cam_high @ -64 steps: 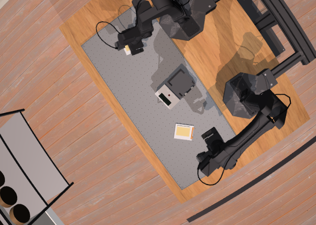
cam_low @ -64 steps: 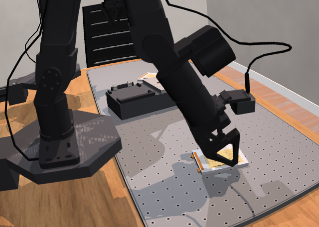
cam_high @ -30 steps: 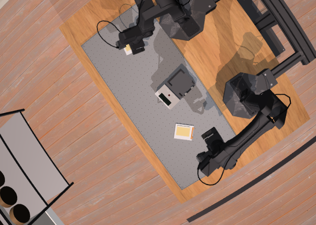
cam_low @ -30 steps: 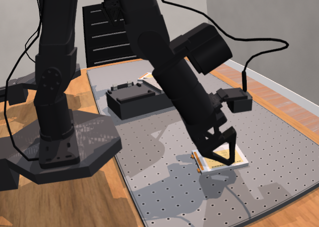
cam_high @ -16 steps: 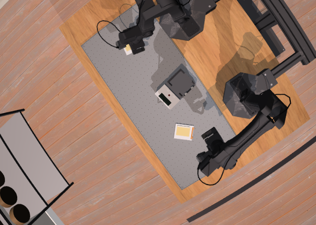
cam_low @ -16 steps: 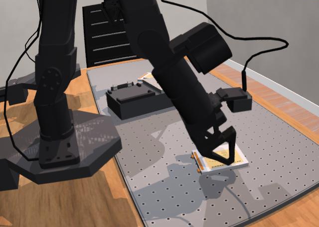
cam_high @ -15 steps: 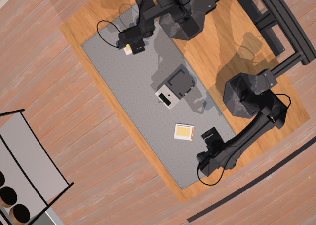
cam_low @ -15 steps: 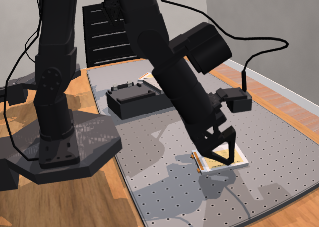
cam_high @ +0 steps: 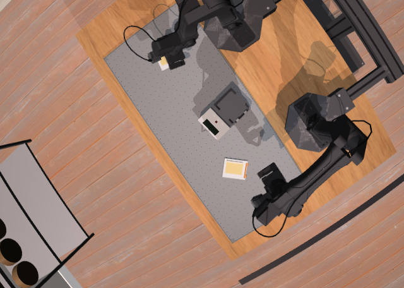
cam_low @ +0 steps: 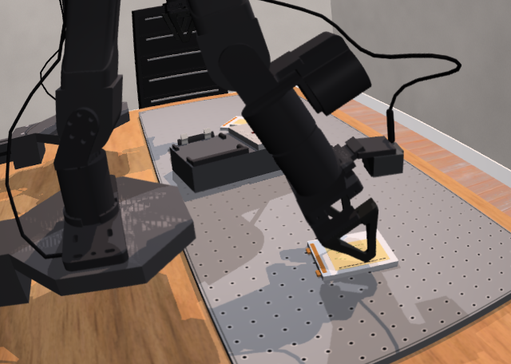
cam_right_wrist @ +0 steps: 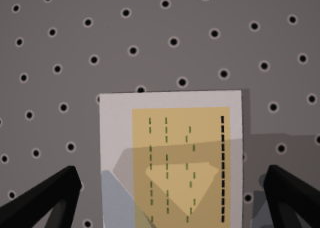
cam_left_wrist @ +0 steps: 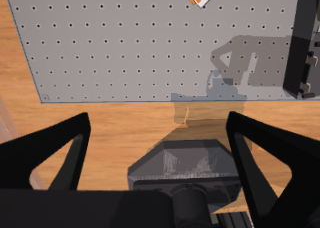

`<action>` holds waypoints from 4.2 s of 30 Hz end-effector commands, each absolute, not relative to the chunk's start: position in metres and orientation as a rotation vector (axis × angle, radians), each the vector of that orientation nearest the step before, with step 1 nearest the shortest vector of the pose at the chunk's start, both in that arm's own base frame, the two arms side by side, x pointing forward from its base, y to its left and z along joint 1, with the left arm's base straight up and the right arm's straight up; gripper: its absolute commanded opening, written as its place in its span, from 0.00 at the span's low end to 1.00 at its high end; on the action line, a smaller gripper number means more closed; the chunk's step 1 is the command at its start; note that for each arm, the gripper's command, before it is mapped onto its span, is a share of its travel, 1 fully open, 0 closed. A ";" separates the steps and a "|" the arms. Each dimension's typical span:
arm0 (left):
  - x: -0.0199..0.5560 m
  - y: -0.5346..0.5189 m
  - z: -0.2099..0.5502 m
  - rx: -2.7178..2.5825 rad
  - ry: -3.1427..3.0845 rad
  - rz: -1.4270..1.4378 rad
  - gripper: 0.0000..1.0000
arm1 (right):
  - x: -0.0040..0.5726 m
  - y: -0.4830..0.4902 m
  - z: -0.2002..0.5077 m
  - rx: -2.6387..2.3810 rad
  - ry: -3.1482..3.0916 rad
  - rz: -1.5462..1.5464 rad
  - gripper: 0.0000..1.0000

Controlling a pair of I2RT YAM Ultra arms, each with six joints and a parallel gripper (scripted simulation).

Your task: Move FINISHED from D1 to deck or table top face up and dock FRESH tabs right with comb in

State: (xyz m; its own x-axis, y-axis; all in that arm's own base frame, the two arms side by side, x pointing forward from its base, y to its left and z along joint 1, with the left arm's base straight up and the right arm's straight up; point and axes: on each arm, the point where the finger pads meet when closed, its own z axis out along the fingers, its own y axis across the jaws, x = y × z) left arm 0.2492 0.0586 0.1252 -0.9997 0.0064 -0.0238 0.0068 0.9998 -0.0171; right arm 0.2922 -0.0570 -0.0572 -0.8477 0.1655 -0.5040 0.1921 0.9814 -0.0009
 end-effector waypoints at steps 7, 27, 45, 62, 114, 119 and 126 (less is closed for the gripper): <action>0.247 0.058 0.132 0.008 3.093 -0.029 1.00 | 0.282 -0.055 -0.057 0.253 2.612 -0.068 0.98; 0.247 0.058 0.132 0.008 3.093 -0.029 1.00 | 0.288 -0.056 -0.053 0.251 2.595 -0.070 0.98; 0.247 0.058 0.132 0.008 3.093 -0.029 1.00 | 0.293 -0.057 -0.049 0.250 2.578 -0.072 0.98; 0.247 0.058 0.132 0.008 3.093 -0.029 1.00 | 0.299 -0.058 -0.046 0.248 2.561 -0.074 0.98; 0.247 0.058 0.132 0.008 3.093 -0.029 1.00 | 0.310 -0.061 -0.043 0.246 2.545 -0.076 0.98; 0.247 0.058 0.132 0.008 3.093 -0.029 1.00 | 0.310 -0.061 -0.043 0.246 2.545 -0.076 0.98; 0.247 0.058 0.132 0.008 3.093 -0.029 1.00 | 0.310 -0.061 -0.043 0.246 2.545 -0.076 0.98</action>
